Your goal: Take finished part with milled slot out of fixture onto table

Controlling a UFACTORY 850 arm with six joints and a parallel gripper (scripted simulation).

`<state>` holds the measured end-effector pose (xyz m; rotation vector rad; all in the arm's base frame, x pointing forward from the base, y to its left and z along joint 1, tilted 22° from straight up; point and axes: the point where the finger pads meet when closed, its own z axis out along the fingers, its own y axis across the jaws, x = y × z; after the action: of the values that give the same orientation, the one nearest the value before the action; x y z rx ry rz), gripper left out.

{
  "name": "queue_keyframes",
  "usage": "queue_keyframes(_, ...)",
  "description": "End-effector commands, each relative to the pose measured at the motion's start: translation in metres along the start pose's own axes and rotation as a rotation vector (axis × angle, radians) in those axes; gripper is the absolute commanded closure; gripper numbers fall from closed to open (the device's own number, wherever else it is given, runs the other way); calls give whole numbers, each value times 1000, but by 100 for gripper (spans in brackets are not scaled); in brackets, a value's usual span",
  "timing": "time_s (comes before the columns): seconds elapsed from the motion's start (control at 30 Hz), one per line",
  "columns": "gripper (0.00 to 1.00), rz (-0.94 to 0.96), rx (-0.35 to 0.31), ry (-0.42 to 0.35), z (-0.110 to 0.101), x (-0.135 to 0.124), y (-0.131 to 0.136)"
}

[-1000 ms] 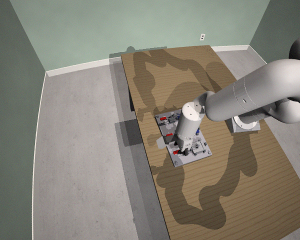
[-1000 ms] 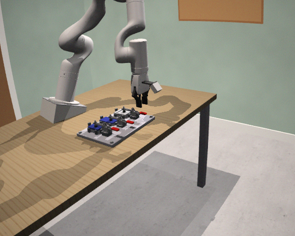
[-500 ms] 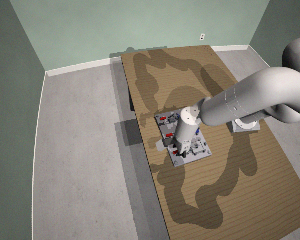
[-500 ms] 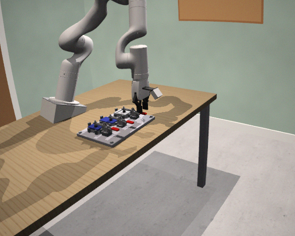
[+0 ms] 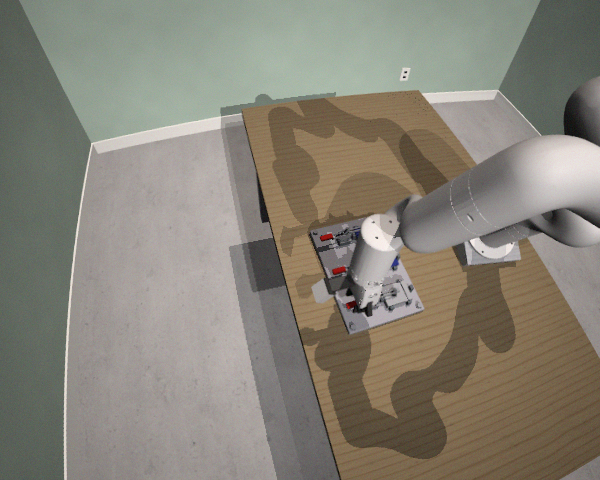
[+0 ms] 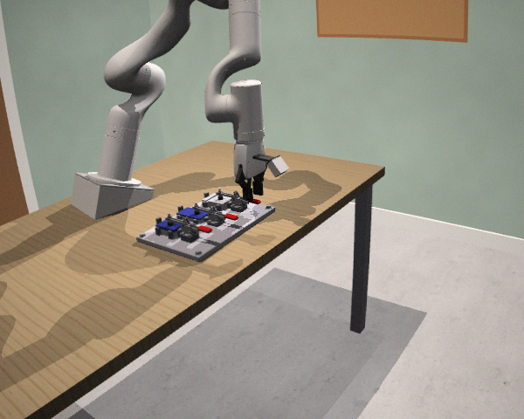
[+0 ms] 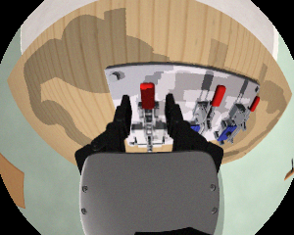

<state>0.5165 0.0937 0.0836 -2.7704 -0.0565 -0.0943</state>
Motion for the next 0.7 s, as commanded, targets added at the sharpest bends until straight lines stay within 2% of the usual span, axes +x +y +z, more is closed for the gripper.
queue_keyframes(0.0, 53, 0, 0, 2, 0, 1, 0)
queue_keyframes(0.67, 53, 0, 0, 2, 26, 2, 0)
